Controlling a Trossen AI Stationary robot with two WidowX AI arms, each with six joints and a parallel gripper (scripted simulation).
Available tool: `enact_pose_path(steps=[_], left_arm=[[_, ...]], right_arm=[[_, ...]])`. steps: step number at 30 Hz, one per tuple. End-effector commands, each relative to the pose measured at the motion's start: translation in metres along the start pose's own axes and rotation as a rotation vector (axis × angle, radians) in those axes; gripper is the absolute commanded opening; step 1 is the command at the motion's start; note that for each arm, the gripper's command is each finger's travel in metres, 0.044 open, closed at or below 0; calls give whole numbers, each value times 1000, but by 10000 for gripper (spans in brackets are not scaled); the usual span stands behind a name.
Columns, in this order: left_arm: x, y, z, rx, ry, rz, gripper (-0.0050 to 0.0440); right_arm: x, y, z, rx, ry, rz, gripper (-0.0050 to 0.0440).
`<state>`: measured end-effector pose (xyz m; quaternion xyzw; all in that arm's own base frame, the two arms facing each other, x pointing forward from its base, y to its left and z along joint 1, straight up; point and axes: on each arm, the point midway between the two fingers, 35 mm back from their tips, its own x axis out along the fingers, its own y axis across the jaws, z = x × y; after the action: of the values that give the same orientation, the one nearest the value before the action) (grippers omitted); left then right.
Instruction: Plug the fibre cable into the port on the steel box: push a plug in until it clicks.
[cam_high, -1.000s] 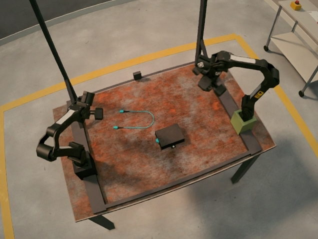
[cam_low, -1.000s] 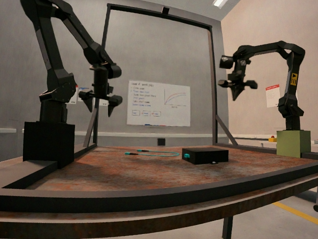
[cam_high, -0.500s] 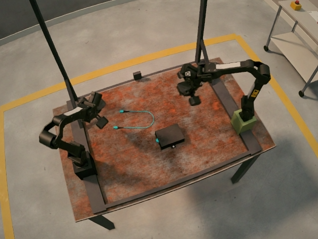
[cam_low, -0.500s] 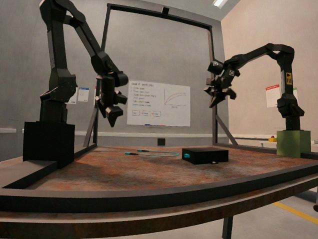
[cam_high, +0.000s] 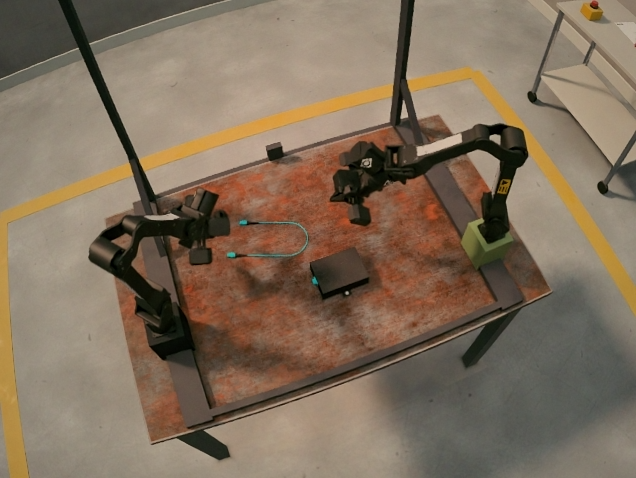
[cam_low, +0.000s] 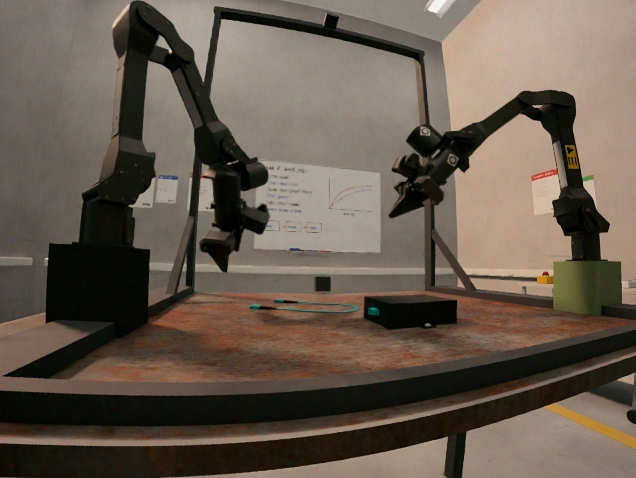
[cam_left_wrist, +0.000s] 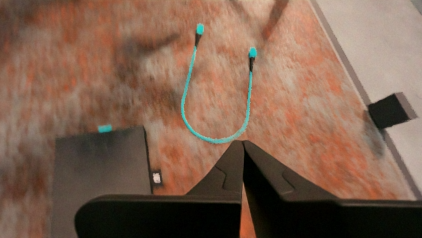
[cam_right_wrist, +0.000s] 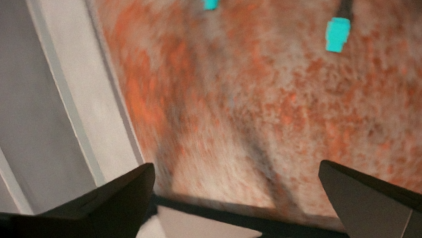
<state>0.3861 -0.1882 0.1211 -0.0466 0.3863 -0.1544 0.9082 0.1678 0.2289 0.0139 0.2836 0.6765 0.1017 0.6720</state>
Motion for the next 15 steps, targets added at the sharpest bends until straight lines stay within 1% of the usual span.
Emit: enact_pose_path(steps=[1, 6, 8, 15], left_arm=[[9, 7, 7, 53, -55, 6, -50], [19, 14, 15, 118, -114, 16, -50], [19, 14, 15, 118, -114, 16, -50], [28, 23, 23, 197, -185, 34, -50]], right_arm=[[9, -4, 9, 183, -24, 6, 440], [20, -11, 21, 446, -44, 10, 440], [20, -11, 21, 446, -44, 10, 440], [36, -24, 37, 852, -72, 26, 440]])
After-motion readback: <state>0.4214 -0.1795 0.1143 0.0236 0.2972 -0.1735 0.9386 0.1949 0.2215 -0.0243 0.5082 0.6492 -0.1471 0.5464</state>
